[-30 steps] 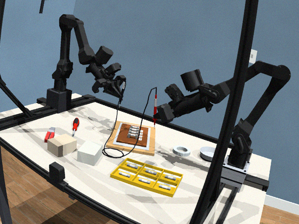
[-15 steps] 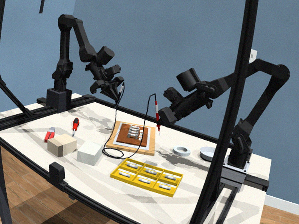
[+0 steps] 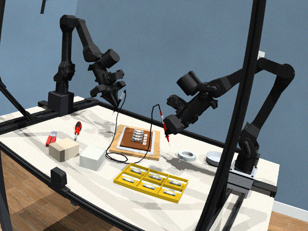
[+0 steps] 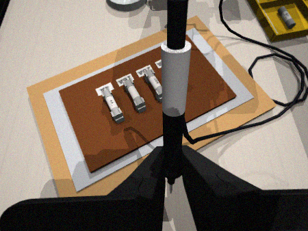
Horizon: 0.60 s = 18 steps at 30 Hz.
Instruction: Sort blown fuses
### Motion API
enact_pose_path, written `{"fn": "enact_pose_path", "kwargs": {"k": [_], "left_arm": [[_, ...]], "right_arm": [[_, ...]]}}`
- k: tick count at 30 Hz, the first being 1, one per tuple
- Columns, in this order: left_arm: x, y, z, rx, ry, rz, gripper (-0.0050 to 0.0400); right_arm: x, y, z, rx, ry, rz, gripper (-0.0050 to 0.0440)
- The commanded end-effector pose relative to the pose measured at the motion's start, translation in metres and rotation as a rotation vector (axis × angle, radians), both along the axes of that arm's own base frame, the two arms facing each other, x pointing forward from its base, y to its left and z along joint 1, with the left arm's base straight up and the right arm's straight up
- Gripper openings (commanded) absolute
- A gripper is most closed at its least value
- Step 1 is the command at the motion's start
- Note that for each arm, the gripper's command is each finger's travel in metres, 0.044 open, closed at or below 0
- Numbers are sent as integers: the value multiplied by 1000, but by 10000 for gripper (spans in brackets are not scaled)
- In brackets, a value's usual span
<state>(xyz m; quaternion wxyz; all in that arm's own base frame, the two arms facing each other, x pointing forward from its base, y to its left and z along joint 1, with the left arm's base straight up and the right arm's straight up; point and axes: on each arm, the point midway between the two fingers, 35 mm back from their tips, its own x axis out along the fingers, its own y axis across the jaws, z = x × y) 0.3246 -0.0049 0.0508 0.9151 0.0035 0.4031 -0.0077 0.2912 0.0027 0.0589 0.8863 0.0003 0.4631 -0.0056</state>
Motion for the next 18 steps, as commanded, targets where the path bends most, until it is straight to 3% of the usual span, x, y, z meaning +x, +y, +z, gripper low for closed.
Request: {"fn": "enact_pose_path", "kwargs": {"k": [1,18], "left_arm": [[3,-1,4,1,24,1,-50],[-14,0,-14,4,210,1,-50]], "right_arm": [[2,0,2,6,35,0,-50],[-13,0,-18,6,241,5,-50]]}}
